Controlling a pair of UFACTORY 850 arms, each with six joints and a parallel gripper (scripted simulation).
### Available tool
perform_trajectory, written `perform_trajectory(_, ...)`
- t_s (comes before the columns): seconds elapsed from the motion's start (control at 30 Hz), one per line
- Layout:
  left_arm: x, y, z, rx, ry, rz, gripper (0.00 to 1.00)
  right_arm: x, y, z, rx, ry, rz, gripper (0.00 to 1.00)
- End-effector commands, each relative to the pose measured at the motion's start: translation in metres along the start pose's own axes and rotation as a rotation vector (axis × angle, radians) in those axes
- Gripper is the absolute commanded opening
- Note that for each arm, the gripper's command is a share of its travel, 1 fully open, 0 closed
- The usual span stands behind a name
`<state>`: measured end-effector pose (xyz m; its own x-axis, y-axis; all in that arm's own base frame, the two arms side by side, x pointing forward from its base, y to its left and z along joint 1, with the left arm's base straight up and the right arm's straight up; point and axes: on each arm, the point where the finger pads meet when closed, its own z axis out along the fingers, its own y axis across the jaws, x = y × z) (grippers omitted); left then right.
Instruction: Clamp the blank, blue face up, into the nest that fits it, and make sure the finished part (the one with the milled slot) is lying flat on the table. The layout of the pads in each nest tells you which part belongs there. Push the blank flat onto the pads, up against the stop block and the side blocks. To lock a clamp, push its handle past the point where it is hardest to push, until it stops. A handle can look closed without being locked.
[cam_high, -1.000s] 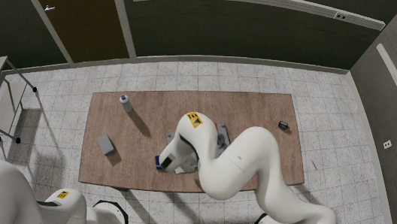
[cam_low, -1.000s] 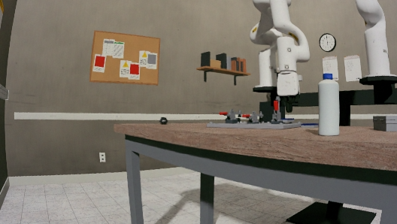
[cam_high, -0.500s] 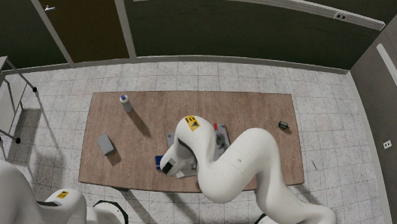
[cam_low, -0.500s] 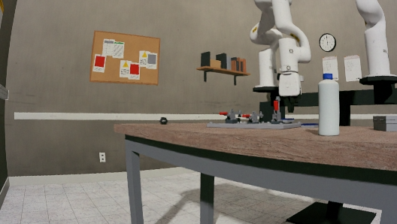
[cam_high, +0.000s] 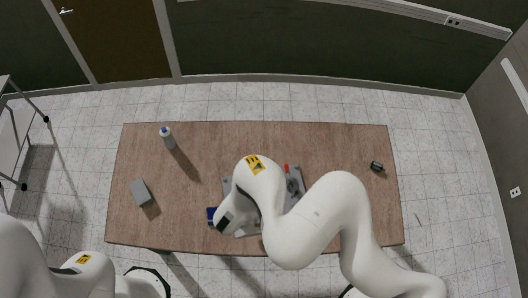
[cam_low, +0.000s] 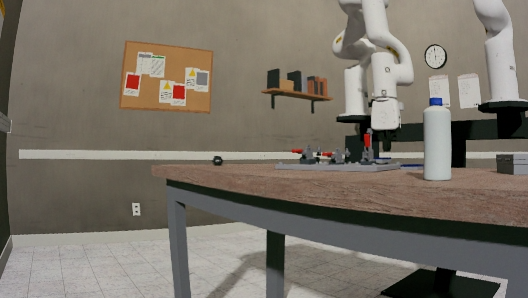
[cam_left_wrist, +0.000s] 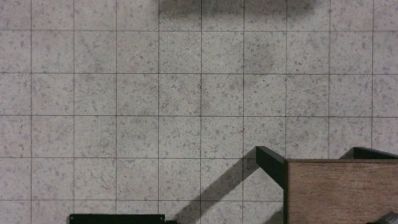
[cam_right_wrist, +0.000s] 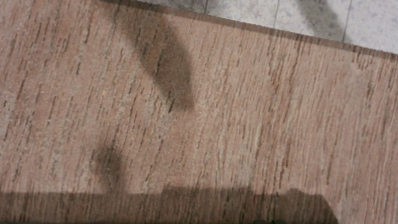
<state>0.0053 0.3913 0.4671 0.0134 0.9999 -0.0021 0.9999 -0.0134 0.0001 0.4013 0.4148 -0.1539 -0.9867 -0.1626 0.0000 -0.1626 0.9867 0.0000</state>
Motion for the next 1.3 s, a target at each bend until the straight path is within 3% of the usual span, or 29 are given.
perform_trajectory(0.0, 0.0, 0.0, -0.001, 0.0, 0.002, 0.0, 1.0, -0.001, 0.001, 0.006, -0.001, -0.001, 0.0, 0.0)
perform_trajectory(0.47, 0.0, 0.0, -0.001, 0.0, 0.002, 0.0, 1.0, -0.001, 0.001, 0.027, -0.001, -0.001, 0.0, 0.0)
perform_trajectory(1.27, 0.0, 0.0, -0.001, 0.0, 0.002, 0.0, 1.0, -0.001, 0.001, 0.028, -0.001, -0.001, 0.0, 0.0)
